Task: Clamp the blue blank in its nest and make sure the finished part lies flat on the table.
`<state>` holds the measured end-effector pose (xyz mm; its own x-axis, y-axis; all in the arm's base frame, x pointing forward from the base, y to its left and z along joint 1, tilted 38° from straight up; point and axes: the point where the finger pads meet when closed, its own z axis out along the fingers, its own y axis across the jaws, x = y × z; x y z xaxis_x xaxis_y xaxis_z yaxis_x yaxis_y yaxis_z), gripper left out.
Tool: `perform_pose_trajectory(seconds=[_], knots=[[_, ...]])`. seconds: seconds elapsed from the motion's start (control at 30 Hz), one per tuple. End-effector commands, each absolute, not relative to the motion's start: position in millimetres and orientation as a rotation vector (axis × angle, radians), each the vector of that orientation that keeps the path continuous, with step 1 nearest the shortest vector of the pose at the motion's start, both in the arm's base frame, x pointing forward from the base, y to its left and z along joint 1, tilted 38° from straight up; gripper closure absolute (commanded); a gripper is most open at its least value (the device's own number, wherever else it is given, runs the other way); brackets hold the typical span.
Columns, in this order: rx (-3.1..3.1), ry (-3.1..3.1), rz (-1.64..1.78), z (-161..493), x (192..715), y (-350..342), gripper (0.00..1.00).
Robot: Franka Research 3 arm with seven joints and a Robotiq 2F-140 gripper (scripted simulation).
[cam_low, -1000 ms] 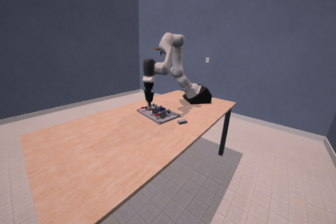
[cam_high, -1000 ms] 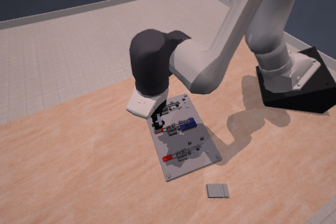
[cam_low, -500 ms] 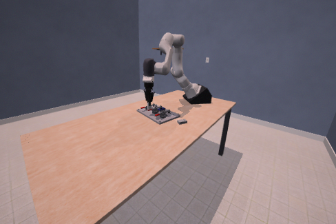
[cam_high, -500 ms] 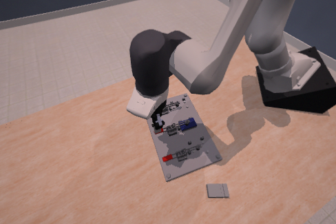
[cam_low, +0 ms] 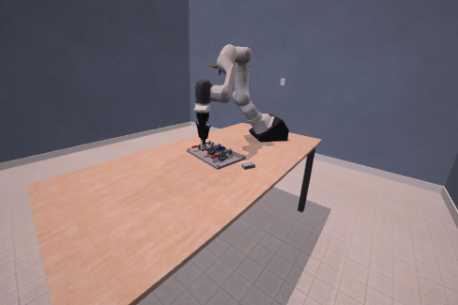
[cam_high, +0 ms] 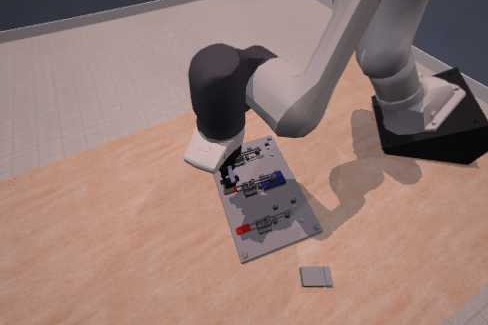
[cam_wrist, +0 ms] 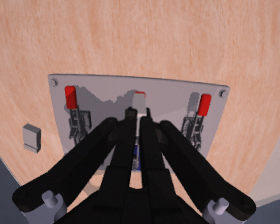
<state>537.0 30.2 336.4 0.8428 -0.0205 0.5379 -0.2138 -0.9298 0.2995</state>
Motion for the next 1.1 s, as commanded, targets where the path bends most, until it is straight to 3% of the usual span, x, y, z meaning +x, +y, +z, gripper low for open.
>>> perform_pose_trajectory(seconds=[0.0, 1.07], knots=[[2.671, -0.176, 0.768, 333, 537, 29, 1.0], [2.671, -0.176, 0.768, 347, 528, 35, 1.0]])
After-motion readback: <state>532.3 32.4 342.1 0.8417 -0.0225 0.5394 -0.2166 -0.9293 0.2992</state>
